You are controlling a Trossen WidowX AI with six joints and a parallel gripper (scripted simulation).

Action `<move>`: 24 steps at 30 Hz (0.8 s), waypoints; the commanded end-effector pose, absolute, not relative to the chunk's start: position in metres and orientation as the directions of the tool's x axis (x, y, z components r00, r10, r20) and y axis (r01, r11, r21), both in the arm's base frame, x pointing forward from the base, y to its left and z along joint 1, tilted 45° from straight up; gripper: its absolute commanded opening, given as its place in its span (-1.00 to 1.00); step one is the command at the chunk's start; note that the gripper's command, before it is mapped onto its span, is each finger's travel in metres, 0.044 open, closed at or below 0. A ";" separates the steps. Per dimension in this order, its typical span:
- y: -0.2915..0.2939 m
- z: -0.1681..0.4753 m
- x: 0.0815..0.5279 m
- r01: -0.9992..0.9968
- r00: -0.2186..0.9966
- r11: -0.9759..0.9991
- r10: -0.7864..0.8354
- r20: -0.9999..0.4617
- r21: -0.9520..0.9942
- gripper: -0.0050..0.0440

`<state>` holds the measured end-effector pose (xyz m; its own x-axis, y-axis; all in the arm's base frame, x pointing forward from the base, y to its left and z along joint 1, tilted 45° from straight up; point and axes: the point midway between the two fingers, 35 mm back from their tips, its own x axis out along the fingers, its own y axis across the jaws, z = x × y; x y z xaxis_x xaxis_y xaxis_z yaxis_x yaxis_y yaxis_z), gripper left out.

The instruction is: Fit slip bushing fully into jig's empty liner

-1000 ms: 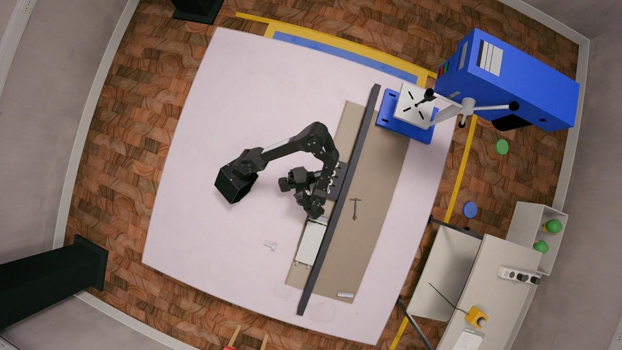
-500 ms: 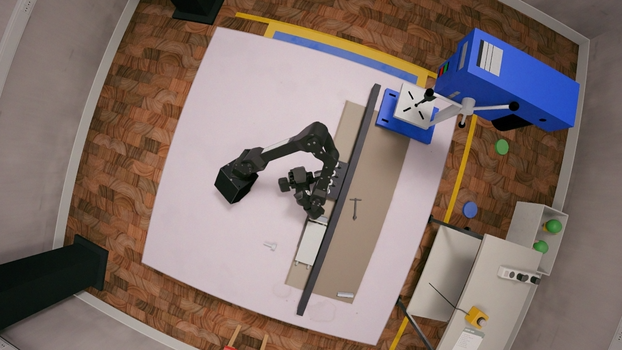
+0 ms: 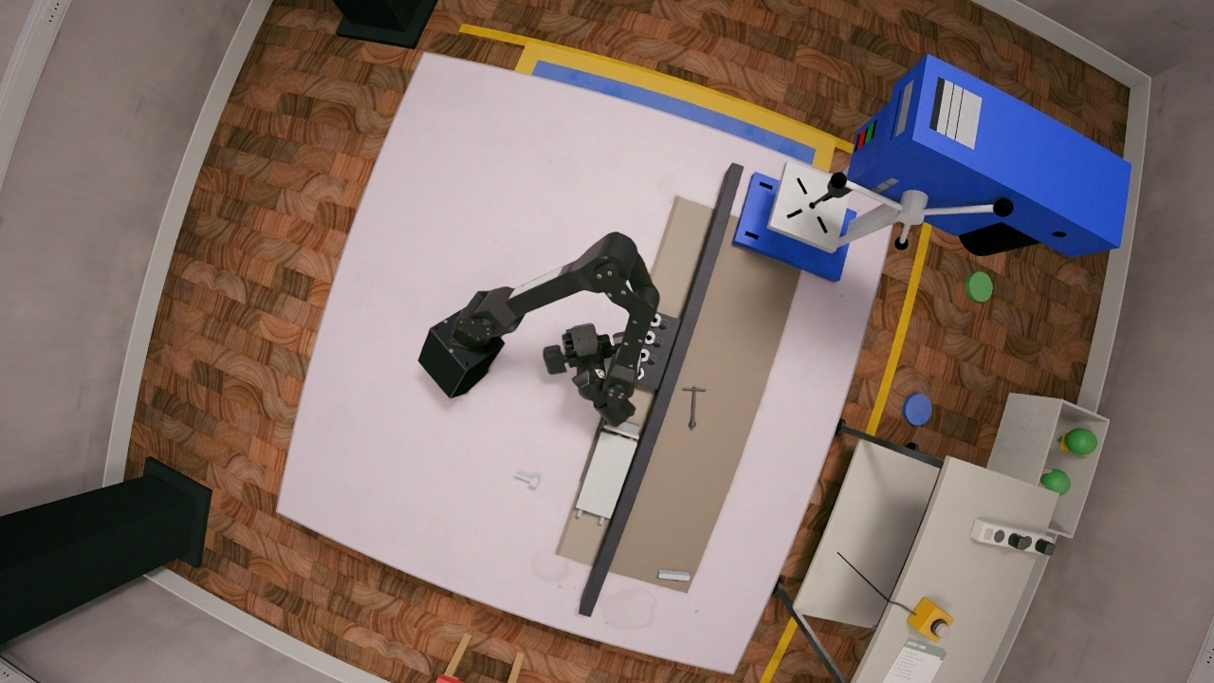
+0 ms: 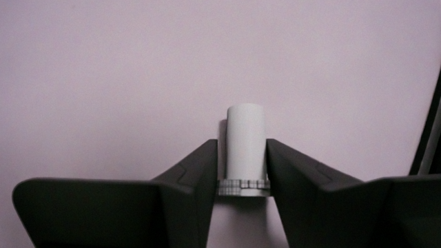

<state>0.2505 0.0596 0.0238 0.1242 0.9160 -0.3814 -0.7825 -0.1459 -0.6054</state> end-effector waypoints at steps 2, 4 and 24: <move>0.061 0.029 0.248 -0.778 0.162 -0.154 0.887 -0.432 -0.609 -0.34; 0.061 0.030 0.247 -0.779 0.185 -0.154 0.869 -0.458 -0.608 -0.34; 0.068 0.041 0.239 -0.785 0.356 -0.154 0.681 -0.640 -0.600 -0.34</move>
<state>0.2400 0.0658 0.0376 0.3127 0.7297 -0.6081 -0.7884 -0.1578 -0.5946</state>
